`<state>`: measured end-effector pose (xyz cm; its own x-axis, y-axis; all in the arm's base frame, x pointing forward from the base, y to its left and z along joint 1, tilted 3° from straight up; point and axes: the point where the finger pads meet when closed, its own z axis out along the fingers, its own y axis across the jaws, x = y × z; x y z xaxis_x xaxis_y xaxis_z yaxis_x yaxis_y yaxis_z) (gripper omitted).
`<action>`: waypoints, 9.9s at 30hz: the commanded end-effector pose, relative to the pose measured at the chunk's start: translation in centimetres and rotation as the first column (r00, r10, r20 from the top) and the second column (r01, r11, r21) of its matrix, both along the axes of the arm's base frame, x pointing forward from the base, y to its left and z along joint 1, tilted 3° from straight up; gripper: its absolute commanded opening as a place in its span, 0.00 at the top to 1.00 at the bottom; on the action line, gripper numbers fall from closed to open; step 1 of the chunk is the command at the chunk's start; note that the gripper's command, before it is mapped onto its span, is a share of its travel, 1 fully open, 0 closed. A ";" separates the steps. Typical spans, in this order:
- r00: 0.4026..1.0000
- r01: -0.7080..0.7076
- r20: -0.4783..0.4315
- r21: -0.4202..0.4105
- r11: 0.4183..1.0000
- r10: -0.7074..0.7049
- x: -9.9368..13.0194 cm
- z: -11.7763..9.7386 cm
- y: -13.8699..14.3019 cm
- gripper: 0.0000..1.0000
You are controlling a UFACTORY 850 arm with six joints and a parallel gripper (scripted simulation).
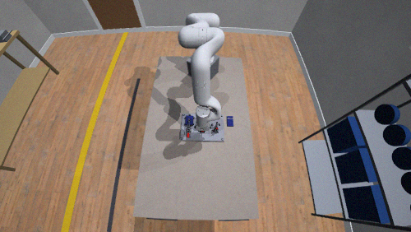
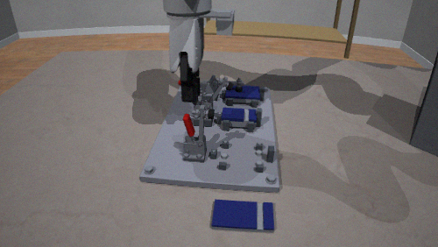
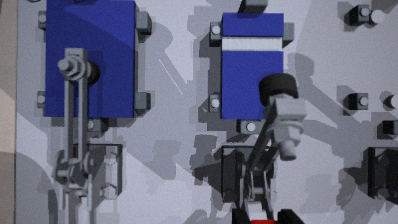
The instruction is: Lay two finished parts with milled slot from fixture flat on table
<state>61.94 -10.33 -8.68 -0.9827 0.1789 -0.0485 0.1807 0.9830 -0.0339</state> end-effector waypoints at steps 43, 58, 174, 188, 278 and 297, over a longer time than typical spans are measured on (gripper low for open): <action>1.000 0.000 0.000 0.000 1.000 0.000 -1.6 0.1 0.3 1.00; 1.000 0.000 0.000 0.000 1.000 0.000 -1.6 0.1 0.3 1.00; 1.000 0.000 0.000 0.000 1.000 0.000 -2.2 5.1 0.6 0.52; 1.000 0.000 0.000 0.000 1.000 0.000 -2.1 4.4 0.6 0.00; 1.000 0.000 0.000 0.000 1.000 0.000 -9.6 -0.6 1.8 0.00; 1.000 0.000 0.000 0.000 1.000 0.000 -9.6 -1.6 1.7 0.00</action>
